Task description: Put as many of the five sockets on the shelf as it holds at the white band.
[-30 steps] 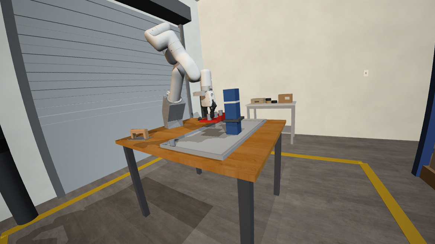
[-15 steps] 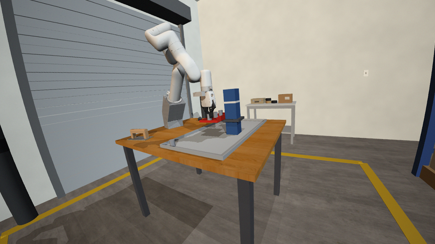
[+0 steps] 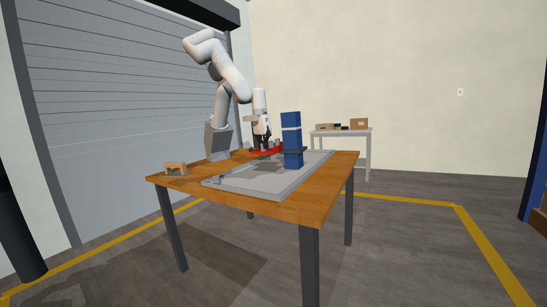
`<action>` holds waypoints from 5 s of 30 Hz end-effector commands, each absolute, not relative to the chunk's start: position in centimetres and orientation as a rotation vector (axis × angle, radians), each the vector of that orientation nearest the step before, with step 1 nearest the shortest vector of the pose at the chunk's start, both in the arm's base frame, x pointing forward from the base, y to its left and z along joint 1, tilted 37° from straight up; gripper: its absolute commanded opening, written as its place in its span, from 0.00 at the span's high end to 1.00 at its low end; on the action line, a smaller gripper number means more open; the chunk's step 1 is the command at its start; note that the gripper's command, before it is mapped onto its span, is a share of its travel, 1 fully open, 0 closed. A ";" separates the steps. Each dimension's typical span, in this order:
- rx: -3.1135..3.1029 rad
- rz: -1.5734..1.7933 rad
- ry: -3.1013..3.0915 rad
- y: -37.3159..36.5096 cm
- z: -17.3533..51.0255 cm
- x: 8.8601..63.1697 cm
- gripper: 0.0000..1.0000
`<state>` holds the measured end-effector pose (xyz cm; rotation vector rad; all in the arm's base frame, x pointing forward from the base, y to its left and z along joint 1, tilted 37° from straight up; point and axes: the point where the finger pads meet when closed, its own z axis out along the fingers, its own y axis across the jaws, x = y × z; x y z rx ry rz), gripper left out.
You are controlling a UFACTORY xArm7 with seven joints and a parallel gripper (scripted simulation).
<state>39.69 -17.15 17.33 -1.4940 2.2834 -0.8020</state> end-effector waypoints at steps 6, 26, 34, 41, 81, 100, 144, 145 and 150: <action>-1.494 -0.803 2.282 -17.1 17.4 39.7 1.00; -1.494 -0.803 2.282 -17.0 17.9 39.4 1.00; -1.494 -0.803 2.282 -16.5 19.3 38.5 1.00; -1.494 -0.803 2.282 -16.3 19.8 38.2 1.00; -1.472 -0.780 2.293 -15.6 22.6 34.3 1.00; -1.472 -0.772 2.284 -13.6 22.0 22.9 1.00; -1.493 -0.804 2.281 -29.3 21.4 12.1 1.00; -1.493 -0.804 2.281 -29.3 21.4 12.1 1.00; -1.493 -0.804 2.281 -29.3 21.3 12.2 1.00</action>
